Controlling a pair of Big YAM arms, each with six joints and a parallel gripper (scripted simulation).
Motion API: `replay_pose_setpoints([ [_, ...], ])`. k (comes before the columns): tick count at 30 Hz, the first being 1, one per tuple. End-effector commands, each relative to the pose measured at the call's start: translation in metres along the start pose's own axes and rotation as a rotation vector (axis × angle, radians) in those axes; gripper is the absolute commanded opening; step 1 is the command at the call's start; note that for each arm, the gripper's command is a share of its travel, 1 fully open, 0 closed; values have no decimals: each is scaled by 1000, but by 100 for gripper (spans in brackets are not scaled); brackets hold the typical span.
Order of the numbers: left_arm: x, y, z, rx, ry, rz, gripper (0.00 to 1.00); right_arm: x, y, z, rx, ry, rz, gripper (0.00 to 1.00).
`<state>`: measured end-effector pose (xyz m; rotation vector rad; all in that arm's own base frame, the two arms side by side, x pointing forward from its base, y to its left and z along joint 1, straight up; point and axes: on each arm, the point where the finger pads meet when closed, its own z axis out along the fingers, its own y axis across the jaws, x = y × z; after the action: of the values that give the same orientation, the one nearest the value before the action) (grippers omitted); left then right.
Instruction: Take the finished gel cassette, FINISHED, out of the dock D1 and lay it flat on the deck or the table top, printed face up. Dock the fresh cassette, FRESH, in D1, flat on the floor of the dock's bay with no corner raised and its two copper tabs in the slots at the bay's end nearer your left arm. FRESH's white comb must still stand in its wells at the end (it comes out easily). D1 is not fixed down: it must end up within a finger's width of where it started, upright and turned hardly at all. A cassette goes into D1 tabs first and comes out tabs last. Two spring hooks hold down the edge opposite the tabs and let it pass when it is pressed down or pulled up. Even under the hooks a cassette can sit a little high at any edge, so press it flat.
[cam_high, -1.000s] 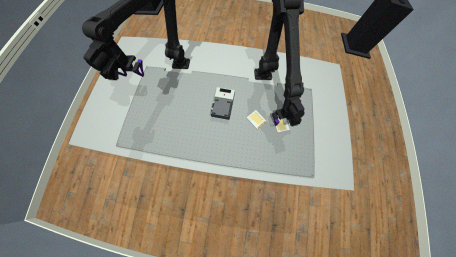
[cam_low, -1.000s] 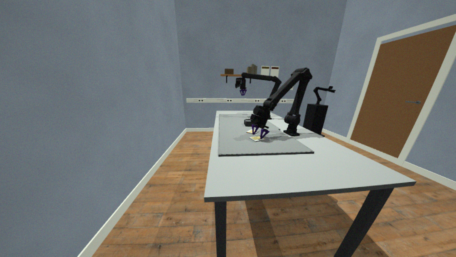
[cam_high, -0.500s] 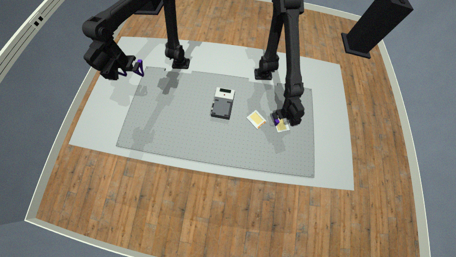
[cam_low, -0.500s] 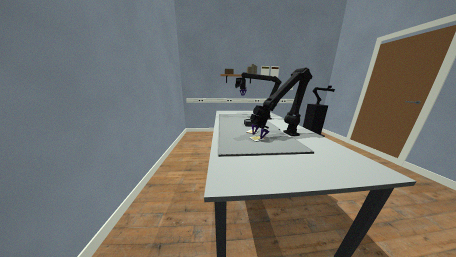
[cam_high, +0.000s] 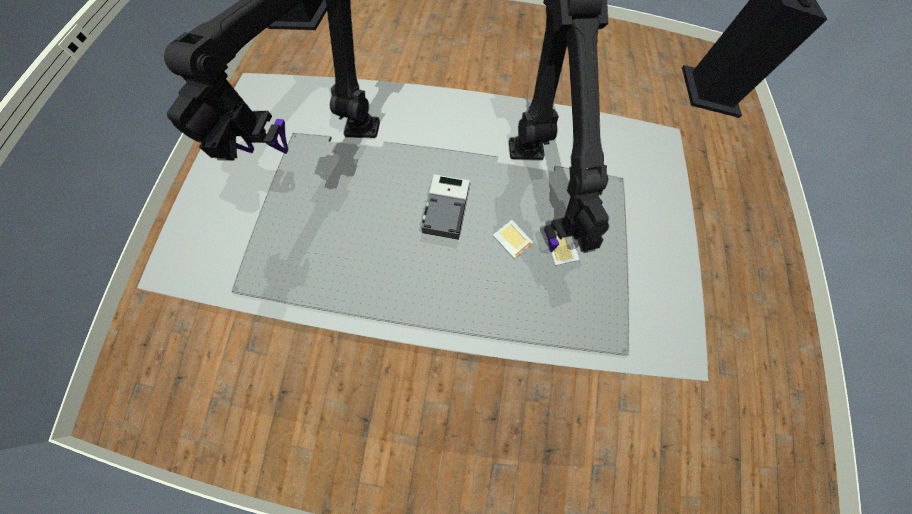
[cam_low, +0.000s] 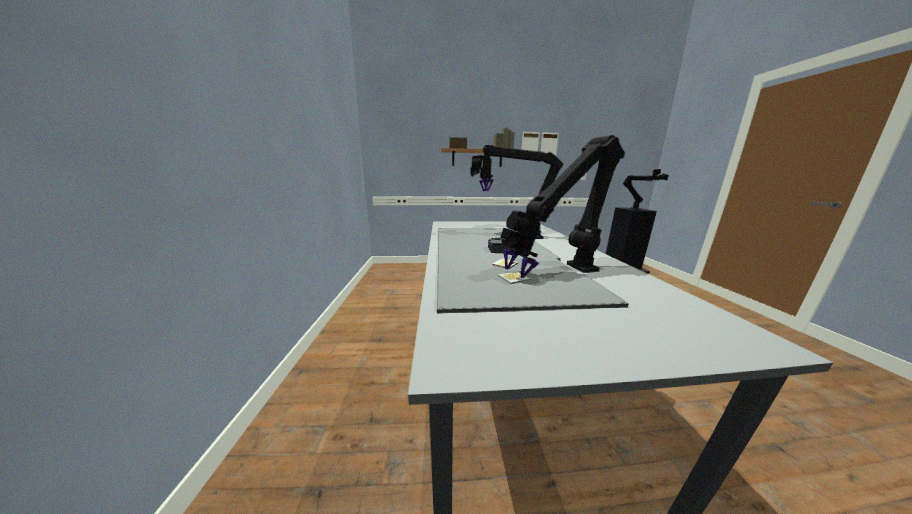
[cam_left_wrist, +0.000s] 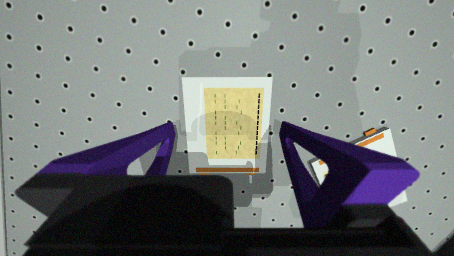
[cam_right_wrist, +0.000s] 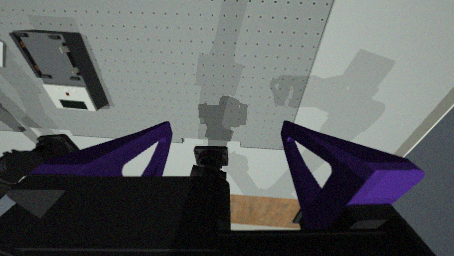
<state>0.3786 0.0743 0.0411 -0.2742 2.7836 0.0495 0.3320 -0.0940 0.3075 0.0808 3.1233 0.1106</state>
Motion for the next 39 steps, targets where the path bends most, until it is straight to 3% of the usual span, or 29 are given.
replay_pose_setpoints([
  [1, -24, 0, -12, 0, -43, 0, 98, -10, -5, -20, 2, -14, 20, 100],
  [39, -30, 0, -14, 0, -52, 0, 98, -10, -5, -20, 2, -14, 20, 100],
])
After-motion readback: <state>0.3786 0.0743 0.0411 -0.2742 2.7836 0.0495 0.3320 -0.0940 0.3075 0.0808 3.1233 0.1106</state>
